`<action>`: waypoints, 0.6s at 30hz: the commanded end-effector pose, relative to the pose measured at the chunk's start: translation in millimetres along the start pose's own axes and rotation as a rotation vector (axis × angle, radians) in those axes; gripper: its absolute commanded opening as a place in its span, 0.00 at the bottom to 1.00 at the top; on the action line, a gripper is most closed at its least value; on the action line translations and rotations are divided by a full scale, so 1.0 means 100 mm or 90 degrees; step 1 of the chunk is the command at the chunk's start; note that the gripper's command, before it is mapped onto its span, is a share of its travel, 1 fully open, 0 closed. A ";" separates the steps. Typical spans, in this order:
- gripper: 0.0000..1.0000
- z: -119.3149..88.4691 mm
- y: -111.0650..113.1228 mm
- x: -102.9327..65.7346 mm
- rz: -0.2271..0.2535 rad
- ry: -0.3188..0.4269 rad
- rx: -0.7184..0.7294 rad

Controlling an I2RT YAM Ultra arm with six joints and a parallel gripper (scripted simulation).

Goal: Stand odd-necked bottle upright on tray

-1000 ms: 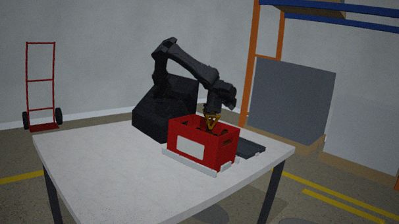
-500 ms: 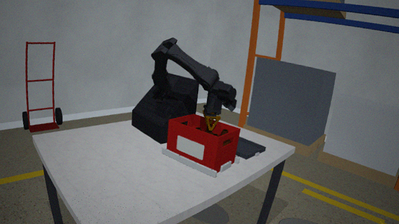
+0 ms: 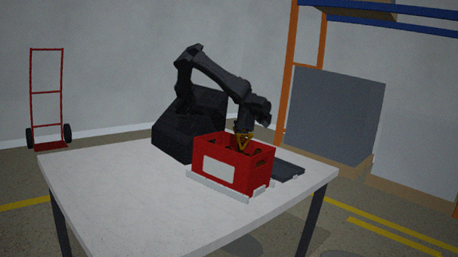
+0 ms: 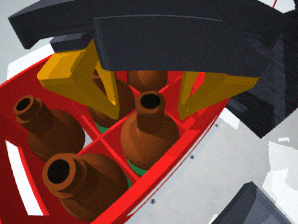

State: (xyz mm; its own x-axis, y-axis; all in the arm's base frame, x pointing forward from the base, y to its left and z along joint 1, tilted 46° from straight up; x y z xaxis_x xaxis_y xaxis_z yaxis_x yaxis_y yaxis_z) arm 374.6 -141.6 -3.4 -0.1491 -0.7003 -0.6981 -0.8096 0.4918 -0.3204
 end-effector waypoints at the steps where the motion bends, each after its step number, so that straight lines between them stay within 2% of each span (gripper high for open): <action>1: 0.61 0.08 0.03 0.00 -0.004 -0.005 -0.010; 18: 0.61 0.08 0.04 0.00 -0.001 -0.003 -0.013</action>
State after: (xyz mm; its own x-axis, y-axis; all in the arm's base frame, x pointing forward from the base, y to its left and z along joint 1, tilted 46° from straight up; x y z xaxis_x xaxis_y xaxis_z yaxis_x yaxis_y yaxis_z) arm 374.6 -141.6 -3.4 -0.1491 -0.7003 -0.6981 -0.8096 0.4918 -0.3205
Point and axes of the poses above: the point where the finger pads meet when closed, its own x axis out along the fingers, its own y axis across the jaws, z = x × y, the point moved 5 cm from there along -x, back along the fingers, and after that the axes turned 9 degrees about -x, right-handed, at the moved point
